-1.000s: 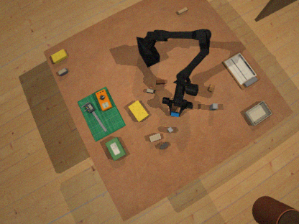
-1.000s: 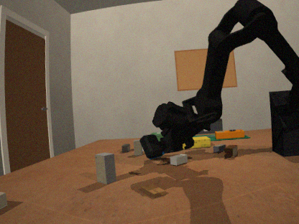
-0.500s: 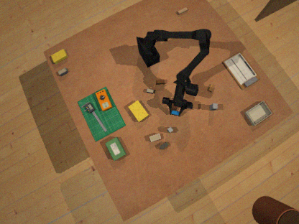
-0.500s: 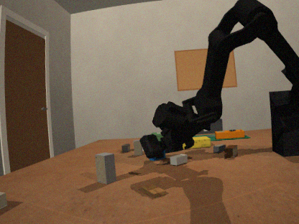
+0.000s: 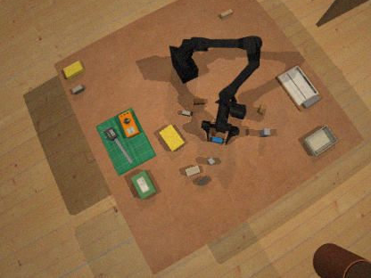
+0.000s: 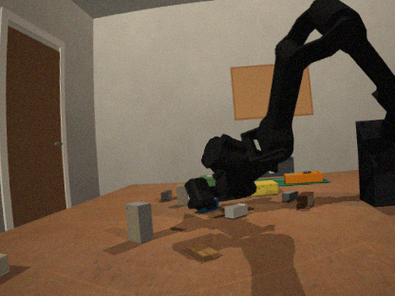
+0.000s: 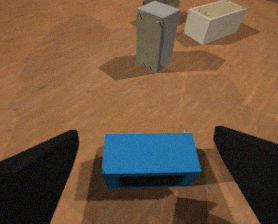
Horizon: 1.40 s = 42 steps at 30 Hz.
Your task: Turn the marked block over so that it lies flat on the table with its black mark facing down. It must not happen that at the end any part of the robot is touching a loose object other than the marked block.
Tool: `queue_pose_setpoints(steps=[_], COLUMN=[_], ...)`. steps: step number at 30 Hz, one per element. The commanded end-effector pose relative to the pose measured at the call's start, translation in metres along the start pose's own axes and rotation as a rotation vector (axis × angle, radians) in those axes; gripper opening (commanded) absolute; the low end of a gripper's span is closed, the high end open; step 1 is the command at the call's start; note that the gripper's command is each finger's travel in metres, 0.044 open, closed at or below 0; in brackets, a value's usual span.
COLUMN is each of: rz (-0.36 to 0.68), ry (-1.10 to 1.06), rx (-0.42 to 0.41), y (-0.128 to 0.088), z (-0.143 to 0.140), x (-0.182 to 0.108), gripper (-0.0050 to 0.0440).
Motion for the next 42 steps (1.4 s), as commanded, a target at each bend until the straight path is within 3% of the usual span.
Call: queue_pose_setpoints(steps=[1,29,42], rz=[-0.004,-0.005,-0.015], ry=[0.006,0.006,0.003], rx=[0.012,0.014,0.033], y=[0.000,0.000,0.000], z=[0.004,0.005,0.013], x=[0.001,0.002,0.053], gripper=[0.0440,0.0440,0.0440])
Point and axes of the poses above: the point midway between the two fingers, 35 mm back from their tips, its own y axis out along the fingers, its own z axis across the jaws, x = y × z, the point moved 10 cm from there along -y, back along the fingers, and after that the axes turned 3 degrees about y, right-handed, at the moved point
